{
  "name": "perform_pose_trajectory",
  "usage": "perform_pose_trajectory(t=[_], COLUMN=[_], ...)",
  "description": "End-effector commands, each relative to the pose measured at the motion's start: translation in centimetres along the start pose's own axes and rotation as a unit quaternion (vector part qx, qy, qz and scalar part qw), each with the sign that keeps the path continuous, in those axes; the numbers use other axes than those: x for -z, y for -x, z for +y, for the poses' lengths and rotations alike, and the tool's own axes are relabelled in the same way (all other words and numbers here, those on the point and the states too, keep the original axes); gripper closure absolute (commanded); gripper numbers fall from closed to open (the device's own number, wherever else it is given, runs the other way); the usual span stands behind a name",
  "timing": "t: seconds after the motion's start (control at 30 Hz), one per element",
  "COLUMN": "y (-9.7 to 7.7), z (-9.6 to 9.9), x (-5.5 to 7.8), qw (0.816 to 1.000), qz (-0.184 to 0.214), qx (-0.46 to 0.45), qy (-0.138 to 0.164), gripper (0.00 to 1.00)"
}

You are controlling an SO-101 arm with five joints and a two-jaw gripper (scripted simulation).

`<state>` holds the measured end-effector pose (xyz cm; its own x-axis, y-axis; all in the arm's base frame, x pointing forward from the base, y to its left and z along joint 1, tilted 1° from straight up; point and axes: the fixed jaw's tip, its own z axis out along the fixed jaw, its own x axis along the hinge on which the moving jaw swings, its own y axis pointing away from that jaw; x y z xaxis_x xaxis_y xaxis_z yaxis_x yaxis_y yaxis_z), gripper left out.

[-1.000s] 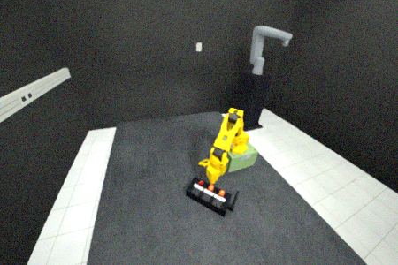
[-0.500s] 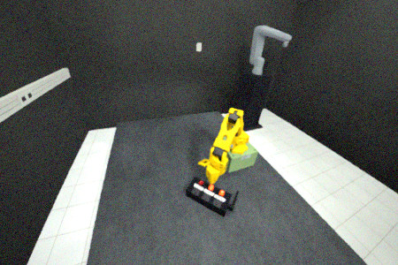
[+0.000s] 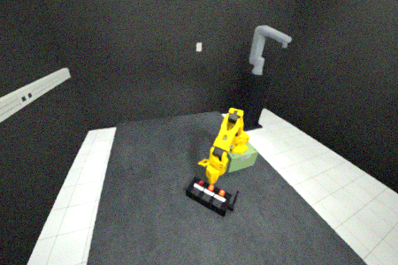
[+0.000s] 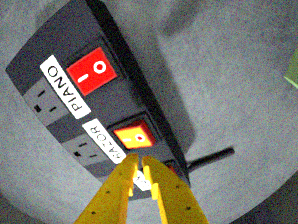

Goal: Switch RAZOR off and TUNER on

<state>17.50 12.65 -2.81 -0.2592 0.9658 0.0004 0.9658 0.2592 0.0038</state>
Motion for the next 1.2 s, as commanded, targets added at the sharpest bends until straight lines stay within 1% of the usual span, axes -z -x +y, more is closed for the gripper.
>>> perform_pose_trajectory(t=[0.0, 0.7, 1.17], y=[-0.08, -0.08, -0.05], z=[0.03, 0.04, -0.09], x=[0.06, -0.65, -0.88], qw=[1.000, 1.000, 1.000], qz=[0.002, 0.002, 0.002], qx=[0.005, 0.005, 0.006], qy=[0.004, 0.004, 0.004], gripper=[1.00, 1.00, 1.00])
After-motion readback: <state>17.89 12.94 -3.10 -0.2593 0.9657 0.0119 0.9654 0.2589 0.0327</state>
